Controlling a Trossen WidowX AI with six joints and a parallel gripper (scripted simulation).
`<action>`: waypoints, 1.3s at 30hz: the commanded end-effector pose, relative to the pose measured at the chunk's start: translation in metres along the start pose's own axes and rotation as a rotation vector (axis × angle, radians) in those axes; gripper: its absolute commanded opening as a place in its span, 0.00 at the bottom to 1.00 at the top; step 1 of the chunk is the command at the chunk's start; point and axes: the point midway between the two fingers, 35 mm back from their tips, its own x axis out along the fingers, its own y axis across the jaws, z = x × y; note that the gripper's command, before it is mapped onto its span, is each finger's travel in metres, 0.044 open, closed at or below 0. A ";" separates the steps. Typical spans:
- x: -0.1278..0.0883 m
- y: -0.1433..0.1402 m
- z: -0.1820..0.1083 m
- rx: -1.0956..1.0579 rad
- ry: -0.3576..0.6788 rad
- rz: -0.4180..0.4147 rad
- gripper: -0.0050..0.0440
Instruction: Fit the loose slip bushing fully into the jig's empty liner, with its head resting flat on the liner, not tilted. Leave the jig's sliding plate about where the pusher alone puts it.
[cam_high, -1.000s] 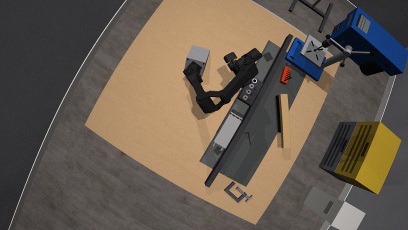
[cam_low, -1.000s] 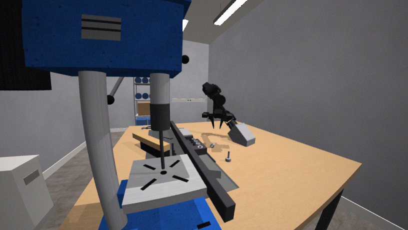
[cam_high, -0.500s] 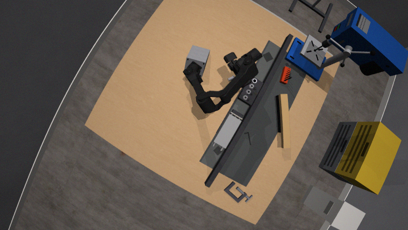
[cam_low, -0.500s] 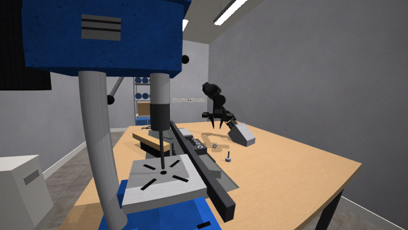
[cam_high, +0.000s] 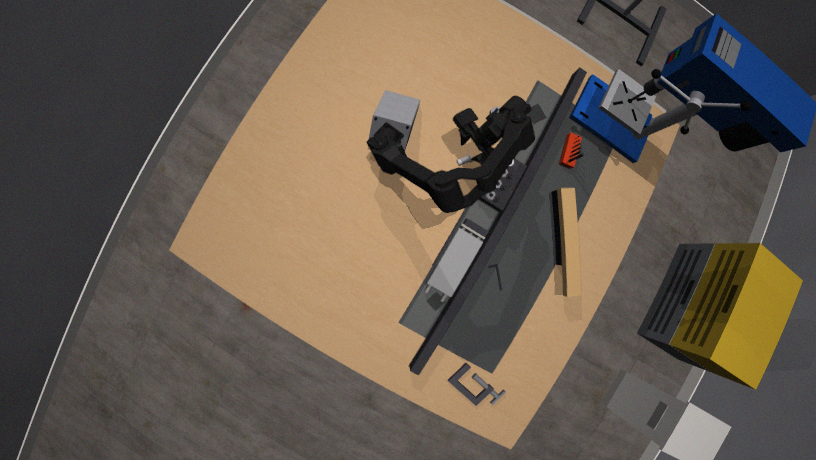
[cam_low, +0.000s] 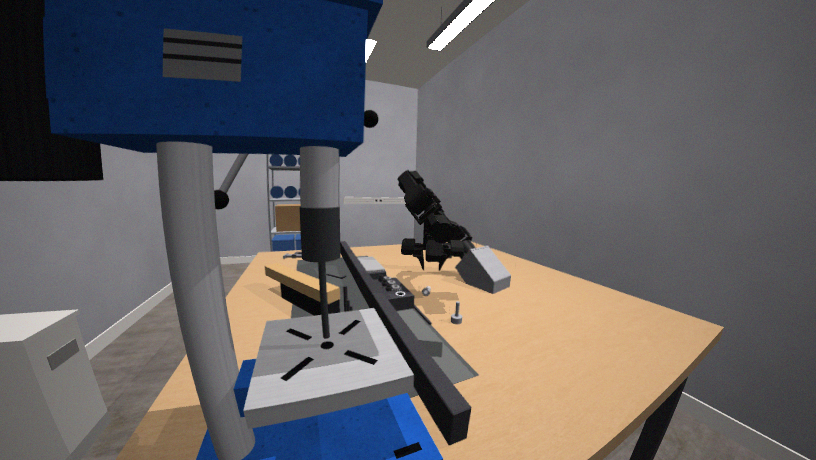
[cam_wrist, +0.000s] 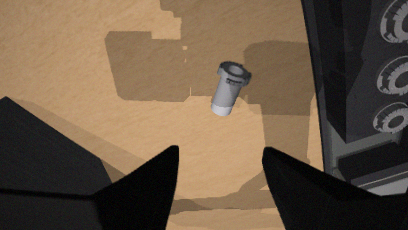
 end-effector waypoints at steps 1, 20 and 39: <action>0.017 -0.009 0.011 -0.009 0.134 -0.002 0.58; 0.014 -0.037 0.003 0.198 0.085 0.050 0.58; 0.053 -0.027 0.023 0.109 0.194 0.032 0.58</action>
